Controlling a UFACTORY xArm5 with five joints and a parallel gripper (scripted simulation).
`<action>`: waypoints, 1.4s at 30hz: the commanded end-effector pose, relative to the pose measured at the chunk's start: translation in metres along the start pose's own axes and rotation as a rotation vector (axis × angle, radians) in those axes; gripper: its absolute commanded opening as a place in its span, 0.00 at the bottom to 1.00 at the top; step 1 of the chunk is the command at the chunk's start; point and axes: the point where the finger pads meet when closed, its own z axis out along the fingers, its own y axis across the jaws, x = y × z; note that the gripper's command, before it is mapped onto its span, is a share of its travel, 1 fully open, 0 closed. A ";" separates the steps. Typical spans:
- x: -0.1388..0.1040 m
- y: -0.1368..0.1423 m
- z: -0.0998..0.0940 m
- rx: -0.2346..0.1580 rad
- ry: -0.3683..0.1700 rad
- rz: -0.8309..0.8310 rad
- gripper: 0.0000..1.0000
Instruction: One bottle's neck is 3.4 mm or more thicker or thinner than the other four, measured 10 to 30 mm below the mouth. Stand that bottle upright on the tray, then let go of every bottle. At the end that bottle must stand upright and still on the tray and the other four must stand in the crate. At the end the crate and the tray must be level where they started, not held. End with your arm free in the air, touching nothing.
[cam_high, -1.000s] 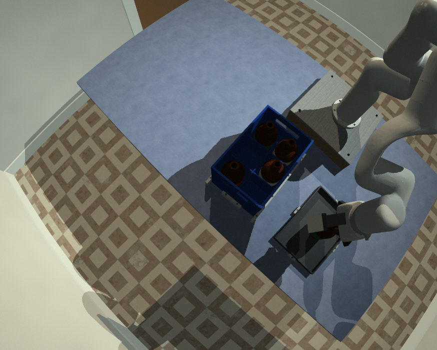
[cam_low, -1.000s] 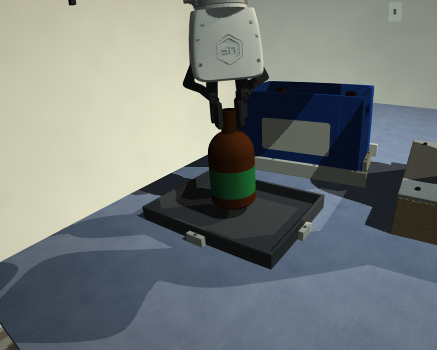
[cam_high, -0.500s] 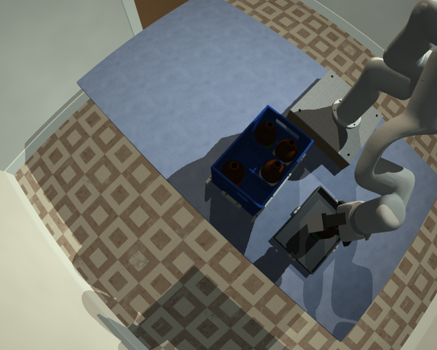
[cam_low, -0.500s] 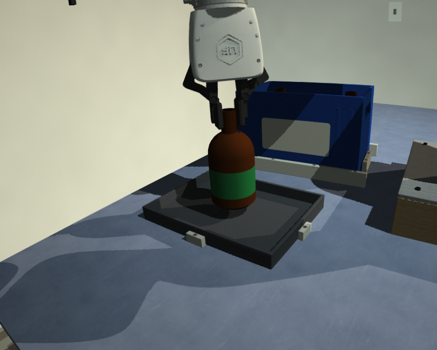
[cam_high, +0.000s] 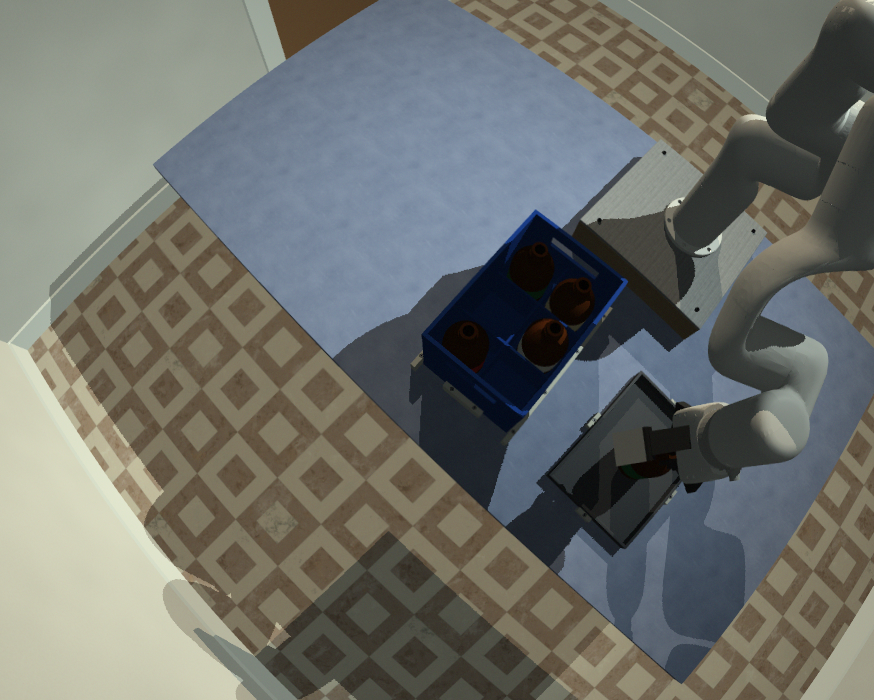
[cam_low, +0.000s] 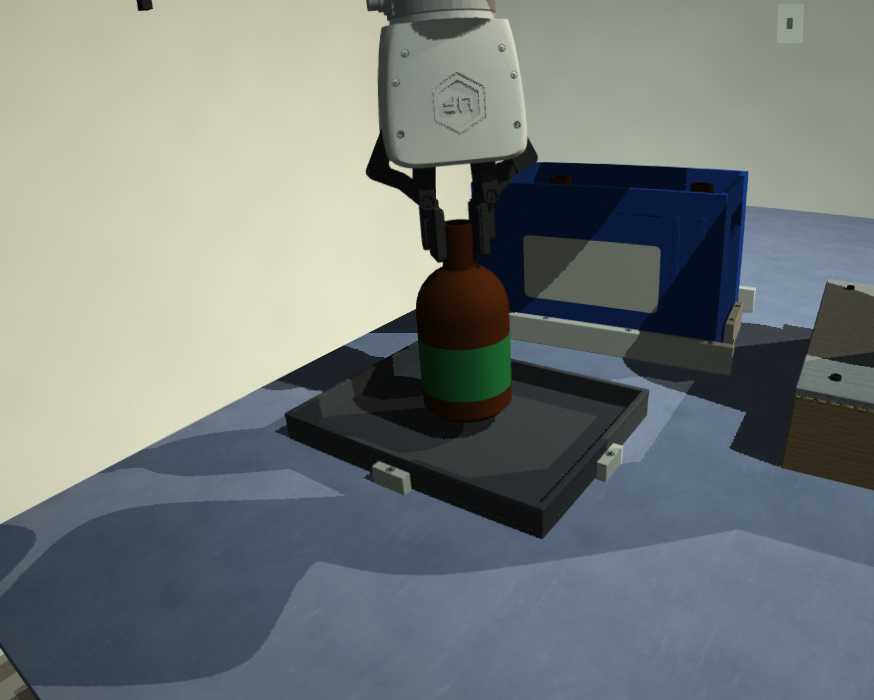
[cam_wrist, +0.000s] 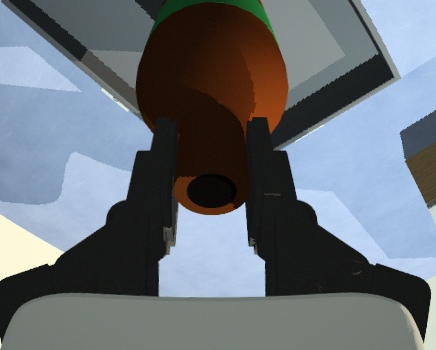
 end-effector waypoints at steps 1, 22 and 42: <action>0.001 -0.001 -0.001 0.004 0.002 0.000 0.00; 0.001 -0.001 0.007 0.004 0.002 0.000 0.00; 0.001 -0.002 0.014 0.004 0.002 0.000 0.00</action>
